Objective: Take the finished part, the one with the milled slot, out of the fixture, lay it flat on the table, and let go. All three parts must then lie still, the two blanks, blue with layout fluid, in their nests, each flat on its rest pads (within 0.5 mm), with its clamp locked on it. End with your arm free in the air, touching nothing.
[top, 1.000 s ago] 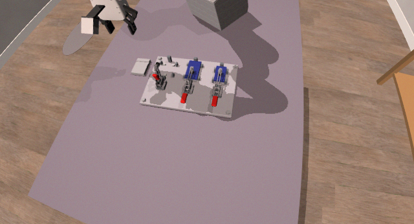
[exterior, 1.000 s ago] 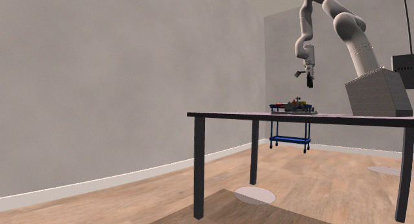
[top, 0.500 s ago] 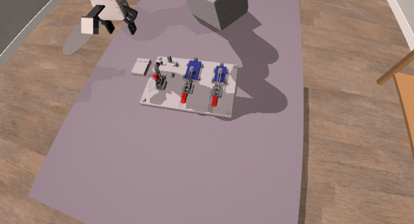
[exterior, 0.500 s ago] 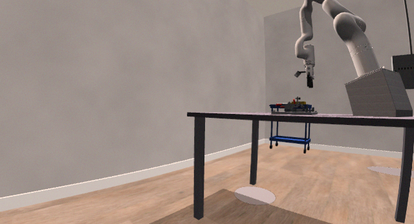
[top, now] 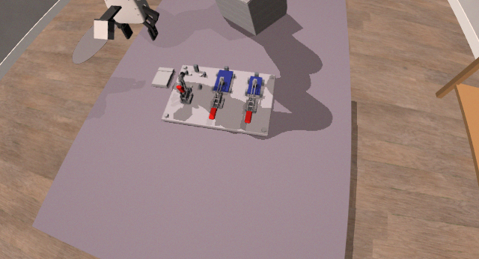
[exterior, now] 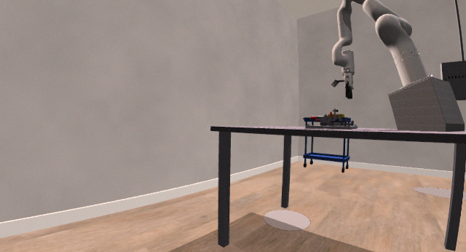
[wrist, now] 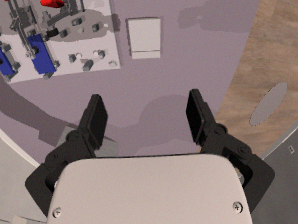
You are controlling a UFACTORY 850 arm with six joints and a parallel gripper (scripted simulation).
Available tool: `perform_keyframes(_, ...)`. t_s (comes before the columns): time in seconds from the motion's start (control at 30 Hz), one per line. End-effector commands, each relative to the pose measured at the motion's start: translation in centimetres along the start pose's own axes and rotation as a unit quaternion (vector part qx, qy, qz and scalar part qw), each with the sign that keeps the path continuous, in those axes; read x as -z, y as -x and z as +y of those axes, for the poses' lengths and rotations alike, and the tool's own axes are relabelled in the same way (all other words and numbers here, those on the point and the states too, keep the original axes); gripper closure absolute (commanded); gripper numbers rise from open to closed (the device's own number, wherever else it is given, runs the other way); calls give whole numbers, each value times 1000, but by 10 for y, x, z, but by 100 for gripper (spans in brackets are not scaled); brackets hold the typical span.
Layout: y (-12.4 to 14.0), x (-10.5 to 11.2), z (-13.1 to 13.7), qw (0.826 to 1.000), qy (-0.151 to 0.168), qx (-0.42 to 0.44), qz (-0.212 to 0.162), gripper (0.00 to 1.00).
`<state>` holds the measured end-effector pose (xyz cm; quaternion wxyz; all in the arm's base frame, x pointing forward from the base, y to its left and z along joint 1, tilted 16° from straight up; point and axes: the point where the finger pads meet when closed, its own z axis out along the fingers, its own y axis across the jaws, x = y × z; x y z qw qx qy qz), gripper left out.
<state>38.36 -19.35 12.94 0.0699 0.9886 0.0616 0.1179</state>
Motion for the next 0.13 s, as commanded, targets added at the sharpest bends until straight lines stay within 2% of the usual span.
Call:
perform_keyframes(0.0,-1,0,0,1000,0,0,1,5)
perform_keyframes(0.1,-1,0,0,1000,0,0,1,5)
